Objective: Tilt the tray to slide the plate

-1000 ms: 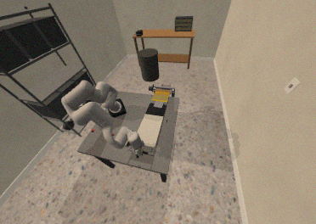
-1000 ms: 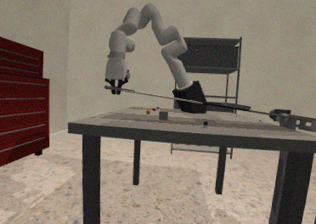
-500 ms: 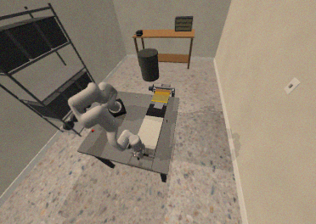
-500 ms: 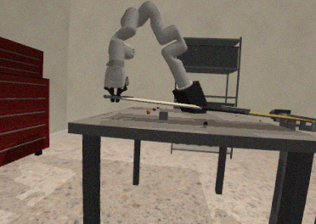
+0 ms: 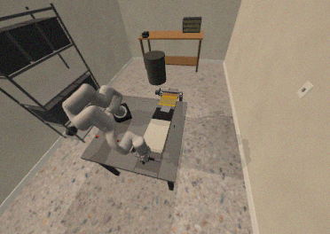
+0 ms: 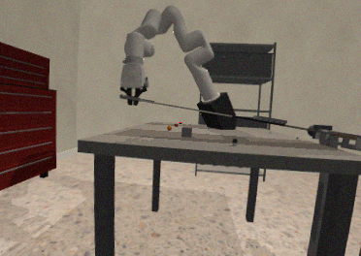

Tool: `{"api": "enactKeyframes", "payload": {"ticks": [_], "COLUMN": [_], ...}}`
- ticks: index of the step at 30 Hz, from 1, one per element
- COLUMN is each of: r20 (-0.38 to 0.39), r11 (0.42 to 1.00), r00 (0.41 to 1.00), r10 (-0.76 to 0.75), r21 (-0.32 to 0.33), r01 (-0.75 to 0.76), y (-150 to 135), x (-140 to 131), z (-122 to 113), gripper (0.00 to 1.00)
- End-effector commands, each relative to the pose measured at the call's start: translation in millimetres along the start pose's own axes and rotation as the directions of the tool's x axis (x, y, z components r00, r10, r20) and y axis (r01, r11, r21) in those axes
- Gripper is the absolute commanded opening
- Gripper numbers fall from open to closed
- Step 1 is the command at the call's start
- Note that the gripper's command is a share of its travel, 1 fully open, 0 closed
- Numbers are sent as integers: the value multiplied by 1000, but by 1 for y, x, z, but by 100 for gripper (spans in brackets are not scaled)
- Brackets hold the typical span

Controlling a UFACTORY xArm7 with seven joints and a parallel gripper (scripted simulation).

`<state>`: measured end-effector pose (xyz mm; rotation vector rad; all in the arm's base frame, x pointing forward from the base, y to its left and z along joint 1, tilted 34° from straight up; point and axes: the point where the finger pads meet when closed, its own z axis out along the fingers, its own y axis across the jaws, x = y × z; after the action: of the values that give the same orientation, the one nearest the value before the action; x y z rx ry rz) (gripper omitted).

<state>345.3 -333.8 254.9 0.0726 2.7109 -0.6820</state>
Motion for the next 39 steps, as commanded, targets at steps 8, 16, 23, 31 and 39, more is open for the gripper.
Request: {"api": "enactKeyframes", "payload": {"ticks": [8,16,23,31,39], "r20": [-5,-5,-5,-5,-5], "r11": [1000,1000,1000,1000,1000], "r00": [1000,1000,1000,1000,1000], "r10": [1,1,1,1,1], "r21": [6,6,6,6,6], "r01": [-1,-1,-1,-1,-1], "y": [-5,-6,-6,4,-5], "x": [0,0,0,-1,0], "z": [45,52,53,-30,46], "gripper": [0,0,0,0,0]}}
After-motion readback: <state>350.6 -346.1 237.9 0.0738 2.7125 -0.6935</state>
